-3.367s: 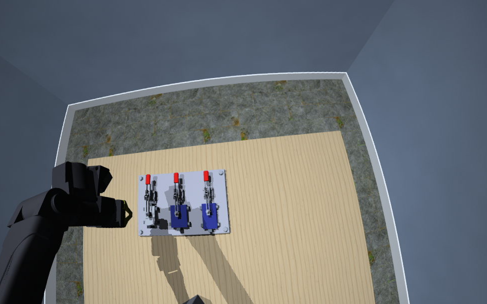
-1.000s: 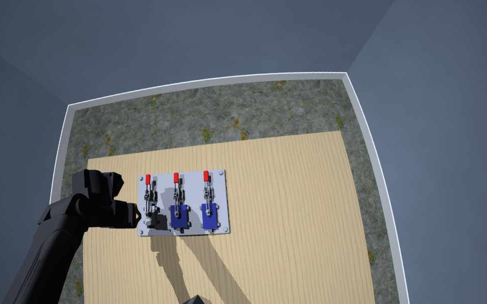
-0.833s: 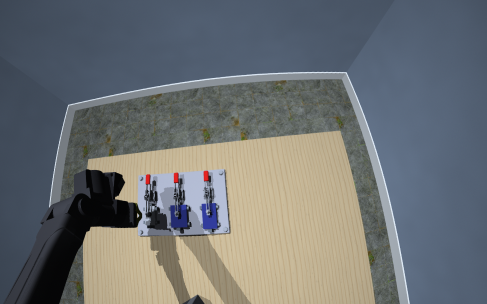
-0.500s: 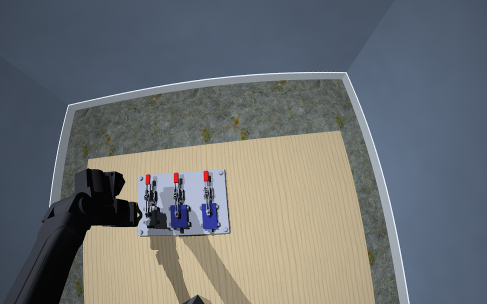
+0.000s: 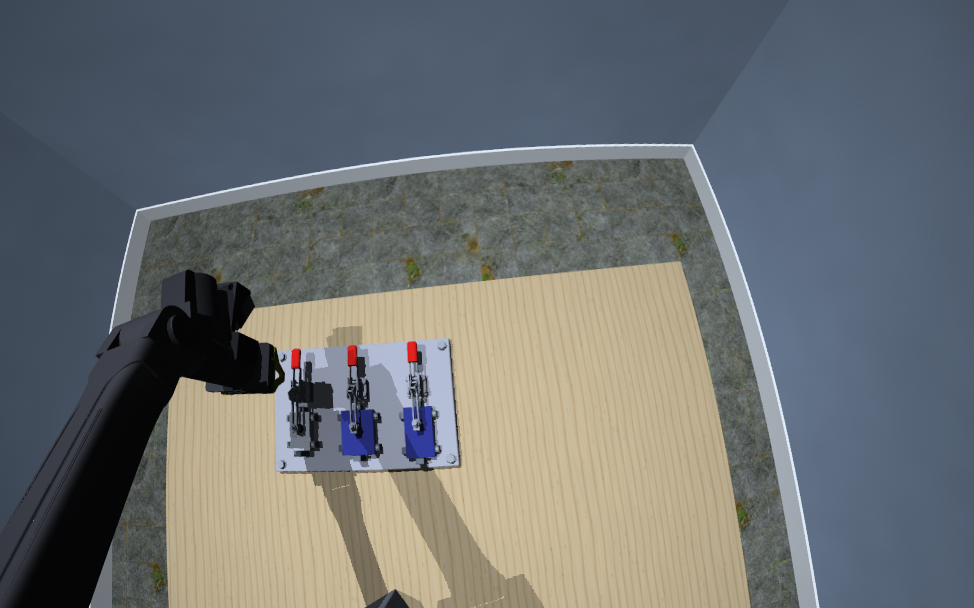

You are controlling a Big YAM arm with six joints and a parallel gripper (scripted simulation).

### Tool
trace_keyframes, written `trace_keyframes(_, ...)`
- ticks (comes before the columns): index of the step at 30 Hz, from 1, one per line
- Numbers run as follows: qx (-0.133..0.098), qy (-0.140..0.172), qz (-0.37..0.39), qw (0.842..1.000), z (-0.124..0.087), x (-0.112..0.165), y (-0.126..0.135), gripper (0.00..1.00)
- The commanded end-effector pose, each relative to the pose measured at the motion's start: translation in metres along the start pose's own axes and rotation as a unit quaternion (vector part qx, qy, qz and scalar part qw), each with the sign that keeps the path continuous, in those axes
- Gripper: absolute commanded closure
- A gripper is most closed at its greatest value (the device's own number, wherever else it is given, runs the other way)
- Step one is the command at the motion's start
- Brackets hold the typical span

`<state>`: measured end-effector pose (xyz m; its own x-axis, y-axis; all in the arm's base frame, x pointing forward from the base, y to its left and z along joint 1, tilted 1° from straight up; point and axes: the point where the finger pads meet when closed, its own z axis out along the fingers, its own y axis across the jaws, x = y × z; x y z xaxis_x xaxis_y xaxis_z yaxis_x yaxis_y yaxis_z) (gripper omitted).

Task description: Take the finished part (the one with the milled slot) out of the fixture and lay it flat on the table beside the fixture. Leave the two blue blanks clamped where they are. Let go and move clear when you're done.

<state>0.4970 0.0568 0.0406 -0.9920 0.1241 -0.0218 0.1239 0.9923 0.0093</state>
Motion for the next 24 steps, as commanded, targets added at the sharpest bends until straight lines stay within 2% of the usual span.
trace_keyframes(1,-0.004,-0.009,-0.003,1.000,-0.010,-0.028,-0.001,0.55)
trace_keyframes(9,-0.004,-0.009,-0.003,1.000,-0.010,-0.060,-0.001,0.55)
trace_keyframes(19,-0.004,-0.009,-0.003,1.000,-0.009,-0.064,0.001,0.55)
trace_keyframes(24,-0.006,-0.021,-0.003,1.000,-0.005,-0.070,0.002,0.55)
